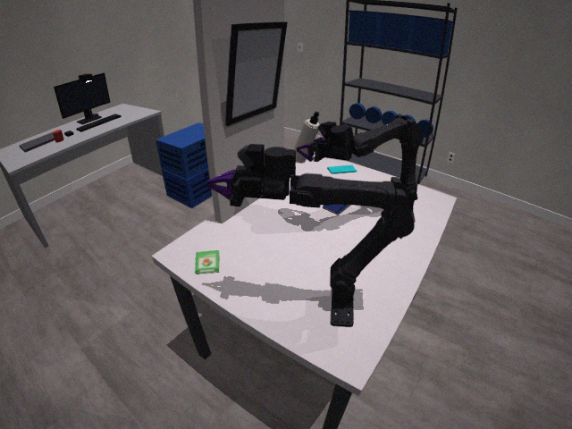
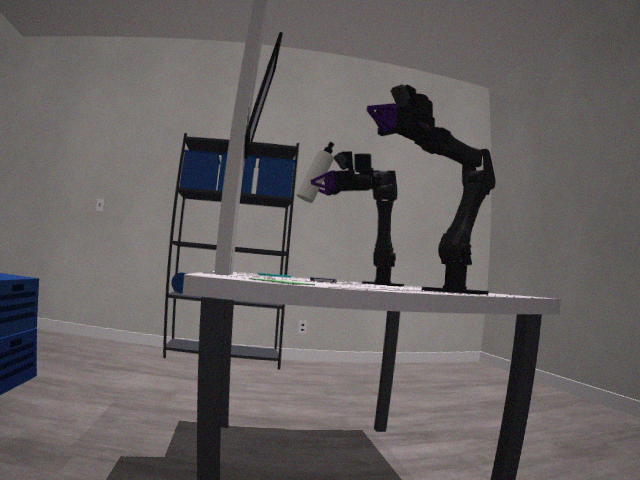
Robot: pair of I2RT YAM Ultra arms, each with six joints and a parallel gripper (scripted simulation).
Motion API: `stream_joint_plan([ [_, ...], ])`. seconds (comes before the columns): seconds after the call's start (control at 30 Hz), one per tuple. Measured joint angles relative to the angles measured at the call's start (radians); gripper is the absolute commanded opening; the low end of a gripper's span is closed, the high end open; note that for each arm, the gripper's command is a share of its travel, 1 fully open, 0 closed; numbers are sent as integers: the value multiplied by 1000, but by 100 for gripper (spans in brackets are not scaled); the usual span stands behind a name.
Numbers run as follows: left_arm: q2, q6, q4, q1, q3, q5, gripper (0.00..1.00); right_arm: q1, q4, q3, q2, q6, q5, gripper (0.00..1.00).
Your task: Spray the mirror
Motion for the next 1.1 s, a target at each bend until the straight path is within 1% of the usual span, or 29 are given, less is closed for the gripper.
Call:
stream_joint_plan([
  [0.27, 1, 1, 0, -1, 0, 0, 0, 0, -1, 0, 0, 0, 0, 0],
  [0.43, 29, 19, -30, -29, 27, 29, 0, 0, -1, 0, 0, -1, 0, 0],
  [0.67, 75, 61, -92, -85, 113, 98, 0, 0, -1, 0, 0, -1, 0, 0],
  [1.1, 211, 156, -220, -240, 340, 249, 0, 0, -1, 0, 0, -1, 0, 0],
])
